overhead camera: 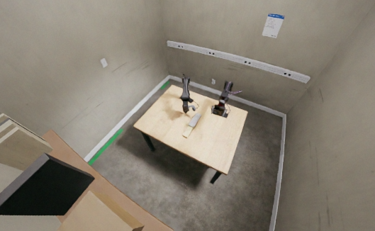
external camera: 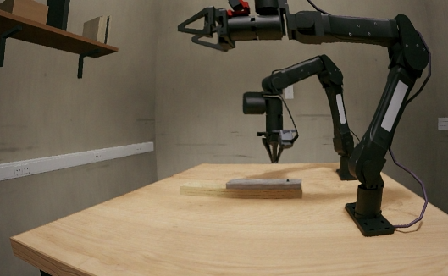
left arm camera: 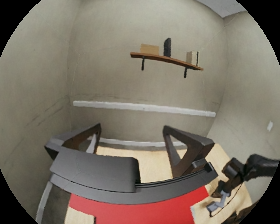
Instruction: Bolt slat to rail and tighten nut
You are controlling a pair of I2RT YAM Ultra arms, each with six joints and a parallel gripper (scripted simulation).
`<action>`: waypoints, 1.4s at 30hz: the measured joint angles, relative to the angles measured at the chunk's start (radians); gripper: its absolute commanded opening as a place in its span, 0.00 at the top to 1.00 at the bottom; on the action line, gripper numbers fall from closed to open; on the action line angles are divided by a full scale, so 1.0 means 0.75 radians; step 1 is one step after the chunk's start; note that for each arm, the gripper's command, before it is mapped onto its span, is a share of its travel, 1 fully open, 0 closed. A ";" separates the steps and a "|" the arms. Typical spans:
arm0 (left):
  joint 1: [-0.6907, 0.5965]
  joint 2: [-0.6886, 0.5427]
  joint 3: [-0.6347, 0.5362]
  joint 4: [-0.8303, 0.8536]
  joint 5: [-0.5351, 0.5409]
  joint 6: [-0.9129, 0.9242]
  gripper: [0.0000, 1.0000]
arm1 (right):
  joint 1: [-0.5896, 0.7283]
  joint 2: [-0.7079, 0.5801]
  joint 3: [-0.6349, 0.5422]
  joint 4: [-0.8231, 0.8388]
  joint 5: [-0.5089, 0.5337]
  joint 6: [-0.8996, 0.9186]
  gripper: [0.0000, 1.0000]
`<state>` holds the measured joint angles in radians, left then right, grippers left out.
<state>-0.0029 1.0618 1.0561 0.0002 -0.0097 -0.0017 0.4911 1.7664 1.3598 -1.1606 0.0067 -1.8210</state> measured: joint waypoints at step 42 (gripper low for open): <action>0.000 0.000 0.000 0.000 0.000 0.000 0.00 | 0.479 0.234 0.281 -0.067 0.001 -0.317 0.88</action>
<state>-0.0029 1.0618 1.0561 0.0002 -0.0097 -0.0017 0.8505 1.9423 1.5703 -1.2106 0.0071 -2.0586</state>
